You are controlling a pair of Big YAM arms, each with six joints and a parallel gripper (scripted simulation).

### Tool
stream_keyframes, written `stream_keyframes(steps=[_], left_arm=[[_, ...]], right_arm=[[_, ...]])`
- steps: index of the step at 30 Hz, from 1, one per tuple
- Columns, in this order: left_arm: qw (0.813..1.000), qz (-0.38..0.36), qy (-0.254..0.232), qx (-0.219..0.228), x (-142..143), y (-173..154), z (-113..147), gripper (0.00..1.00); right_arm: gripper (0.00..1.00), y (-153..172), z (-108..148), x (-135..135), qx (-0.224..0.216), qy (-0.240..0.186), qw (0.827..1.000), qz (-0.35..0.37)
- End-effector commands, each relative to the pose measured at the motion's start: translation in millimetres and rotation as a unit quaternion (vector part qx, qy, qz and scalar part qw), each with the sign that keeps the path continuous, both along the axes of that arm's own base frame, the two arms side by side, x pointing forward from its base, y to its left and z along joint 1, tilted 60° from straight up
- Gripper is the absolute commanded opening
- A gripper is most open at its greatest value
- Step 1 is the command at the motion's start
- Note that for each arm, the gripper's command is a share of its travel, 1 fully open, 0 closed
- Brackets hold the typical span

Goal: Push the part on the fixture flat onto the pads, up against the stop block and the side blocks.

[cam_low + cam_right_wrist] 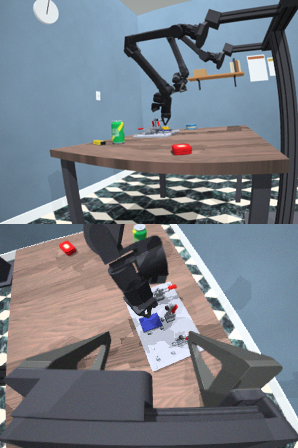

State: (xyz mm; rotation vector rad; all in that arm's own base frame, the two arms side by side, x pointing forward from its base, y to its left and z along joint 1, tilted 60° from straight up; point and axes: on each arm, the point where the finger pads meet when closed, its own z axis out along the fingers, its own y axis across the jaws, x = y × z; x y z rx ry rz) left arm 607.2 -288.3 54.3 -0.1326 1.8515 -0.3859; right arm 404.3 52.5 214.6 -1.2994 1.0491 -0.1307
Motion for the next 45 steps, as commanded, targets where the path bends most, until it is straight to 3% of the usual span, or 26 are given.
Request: stream_keyframes(steps=[1, 12, 14, 24, 29, 35, 43, 45], left_arm=[[0.993, 0.035, 0.033, -0.104, 0.9, -7.1, 14.8, 0.00], [0.943, 0.139, 0.104, -0.285, 2.2, -4.7, 14.0, 0.00], [0.943, 0.139, 0.104, -0.285, 2.2, -4.7, 14.0, 0.00], [0.850, 0.248, 0.141, -0.443, 3.2, 5.5, 16.3, 0.00], [0.797, 0.308, 0.134, -0.502, 16.3, 37.0, 16.3, 0.00], [0.781, 0.325, 0.131, -0.516, 18.5, 42.6, 16.6, 0.00], [0.789, 0.323, 0.133, -0.505, 18.1, 43.3, 18.5, 0.00], [0.790, 0.329, 0.140, -0.498, 21.9, 45.0, -3.6, 0.00]], right_arm=[[1.00, -1.2, 1.2, -0.1, -0.002, -0.003, 1.000, -0.001], [1.00, -1.2, 1.2, -0.1, -0.002, -0.003, 1.000, -0.001], [1.00, -1.2, 1.2, -0.1, -0.002, -0.003, 1.000, -0.001], [1.00, -1.2, 1.2, -0.1, -0.002, -0.003, 1.000, -0.001], [1.00, -1.2, 1.2, -0.1, -0.002, -0.003, 1.000, -0.001], [1.00, -1.2, 1.2, -0.1, -0.002, -0.003, 1.000, -0.001], [1.00, -1.2, 1.2, -0.1, -0.002, -0.003, 1.000, -0.001], [1.00, -1.2, 1.2, -0.1, -0.002, -0.003, 1.000, -0.001]])
